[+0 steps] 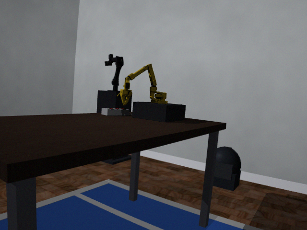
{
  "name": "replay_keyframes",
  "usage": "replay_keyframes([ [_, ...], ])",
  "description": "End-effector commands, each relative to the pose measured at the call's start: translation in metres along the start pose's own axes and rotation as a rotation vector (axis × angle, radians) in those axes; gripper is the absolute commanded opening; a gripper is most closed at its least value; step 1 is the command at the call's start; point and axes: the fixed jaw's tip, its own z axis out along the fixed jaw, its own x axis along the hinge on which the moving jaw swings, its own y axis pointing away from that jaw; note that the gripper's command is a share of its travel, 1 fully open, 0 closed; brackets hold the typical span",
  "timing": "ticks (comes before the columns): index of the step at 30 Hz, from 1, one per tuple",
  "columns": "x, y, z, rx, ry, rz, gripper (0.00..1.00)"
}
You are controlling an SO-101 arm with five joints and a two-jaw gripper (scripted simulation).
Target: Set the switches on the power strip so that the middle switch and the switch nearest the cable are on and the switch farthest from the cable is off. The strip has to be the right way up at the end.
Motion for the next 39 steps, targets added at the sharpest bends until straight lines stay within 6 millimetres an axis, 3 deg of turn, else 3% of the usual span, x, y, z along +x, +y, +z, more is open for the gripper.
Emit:
replay_keyframes([
  [1, 0.003, 0.001, 0.002, 0.007, 0.004, -0.007, 0.00],
  [16, 0.000, 0.003, 0.003, 0.007, 0.004, 0.005, 0.00],
  [34, -0.068, 0.011, 0.012, 0.010, 0.003, 0.242, 0.00],
  [39, -0.078, 0.010, 0.013, 0.010, 0.003, 0.275, 0.00],
])
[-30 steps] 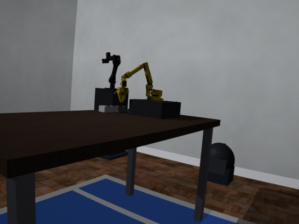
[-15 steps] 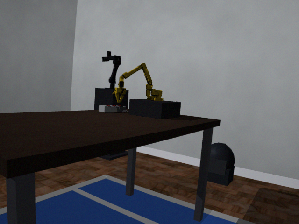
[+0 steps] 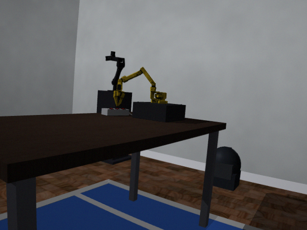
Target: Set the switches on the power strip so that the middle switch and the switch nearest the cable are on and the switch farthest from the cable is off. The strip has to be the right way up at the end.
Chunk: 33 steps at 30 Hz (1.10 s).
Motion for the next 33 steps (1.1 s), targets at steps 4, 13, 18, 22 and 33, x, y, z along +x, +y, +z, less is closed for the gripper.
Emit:
replay_keyframes([
  [4, -0.0071, 0.0012, 0.0004, 0.009, 0.004, 0.031, 0.00],
  [13, -0.0071, 0.0012, 0.0004, 0.009, 0.004, 0.031, 0.00],
  [18, -0.0071, 0.0012, 0.0004, 0.009, 0.004, 0.031, 0.00],
  [22, -0.0071, 0.0012, 0.0004, 0.009, 0.004, 0.031, 0.00],
  [33, -0.0109, -0.0001, 0.0007, 0.009, 0.004, 0.047, 0.00],
])
